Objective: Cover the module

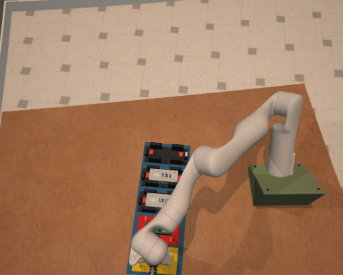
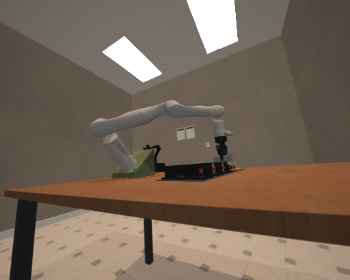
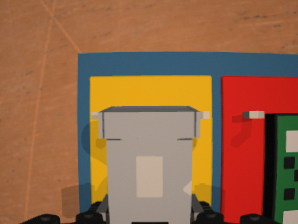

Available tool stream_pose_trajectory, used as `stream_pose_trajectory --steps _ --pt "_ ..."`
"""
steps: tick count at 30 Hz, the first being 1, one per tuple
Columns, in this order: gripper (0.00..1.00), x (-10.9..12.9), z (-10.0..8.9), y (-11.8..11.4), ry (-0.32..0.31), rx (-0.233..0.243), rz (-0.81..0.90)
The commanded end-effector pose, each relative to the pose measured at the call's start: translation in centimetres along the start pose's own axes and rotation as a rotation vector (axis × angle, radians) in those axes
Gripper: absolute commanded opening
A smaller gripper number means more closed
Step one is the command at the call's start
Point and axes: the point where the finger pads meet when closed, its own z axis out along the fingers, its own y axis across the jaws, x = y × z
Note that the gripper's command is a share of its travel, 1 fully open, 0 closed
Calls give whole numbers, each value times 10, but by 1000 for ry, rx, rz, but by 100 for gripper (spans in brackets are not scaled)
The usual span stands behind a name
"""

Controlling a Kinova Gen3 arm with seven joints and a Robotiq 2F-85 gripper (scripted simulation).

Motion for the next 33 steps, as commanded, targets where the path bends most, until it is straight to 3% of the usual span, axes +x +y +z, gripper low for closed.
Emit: stream_pose_trajectory --steps 1,33 --pt "0 1 0 0 2 2 0" --pt "0 1 14 0 2 2 0"
